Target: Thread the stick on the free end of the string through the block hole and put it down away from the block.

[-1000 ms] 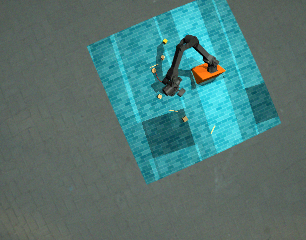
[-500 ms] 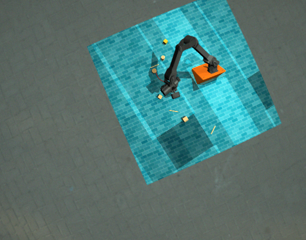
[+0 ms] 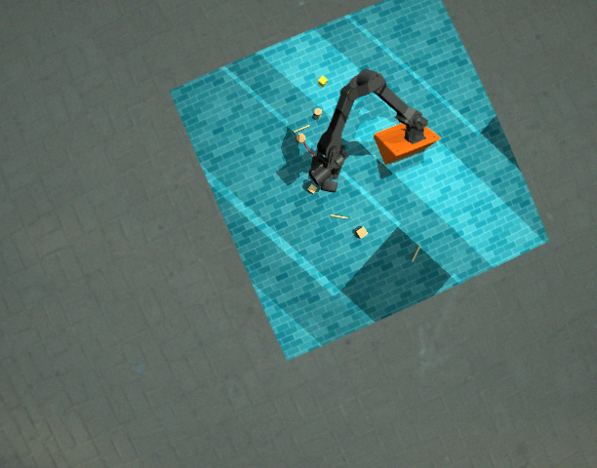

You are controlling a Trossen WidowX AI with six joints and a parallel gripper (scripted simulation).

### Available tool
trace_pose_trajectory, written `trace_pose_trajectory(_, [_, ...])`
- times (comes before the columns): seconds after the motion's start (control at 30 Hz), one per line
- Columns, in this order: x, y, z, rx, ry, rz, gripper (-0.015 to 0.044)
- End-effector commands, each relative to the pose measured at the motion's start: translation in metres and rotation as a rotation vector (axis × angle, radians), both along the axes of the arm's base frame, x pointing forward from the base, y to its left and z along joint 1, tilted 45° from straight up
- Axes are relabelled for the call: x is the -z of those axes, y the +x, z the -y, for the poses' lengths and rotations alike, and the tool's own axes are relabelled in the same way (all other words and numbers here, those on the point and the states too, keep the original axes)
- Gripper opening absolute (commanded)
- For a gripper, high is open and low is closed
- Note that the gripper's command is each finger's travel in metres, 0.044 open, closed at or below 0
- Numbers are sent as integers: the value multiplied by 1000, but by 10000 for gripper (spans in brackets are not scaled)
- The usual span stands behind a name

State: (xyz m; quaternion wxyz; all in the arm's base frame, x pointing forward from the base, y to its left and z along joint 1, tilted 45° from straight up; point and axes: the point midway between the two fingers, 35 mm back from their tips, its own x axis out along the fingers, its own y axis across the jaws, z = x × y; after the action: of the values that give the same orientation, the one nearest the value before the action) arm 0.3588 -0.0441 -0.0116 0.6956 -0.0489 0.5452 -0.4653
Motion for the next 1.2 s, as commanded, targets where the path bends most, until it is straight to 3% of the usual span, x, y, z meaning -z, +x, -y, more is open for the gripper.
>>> trace_pose_trajectory(0.0, [-2, 3, 2, 105, -9, 105, 0])
trace_pose_trajectory(1.17, [-16, 27, 18, 1014, -46, 1009, 0])
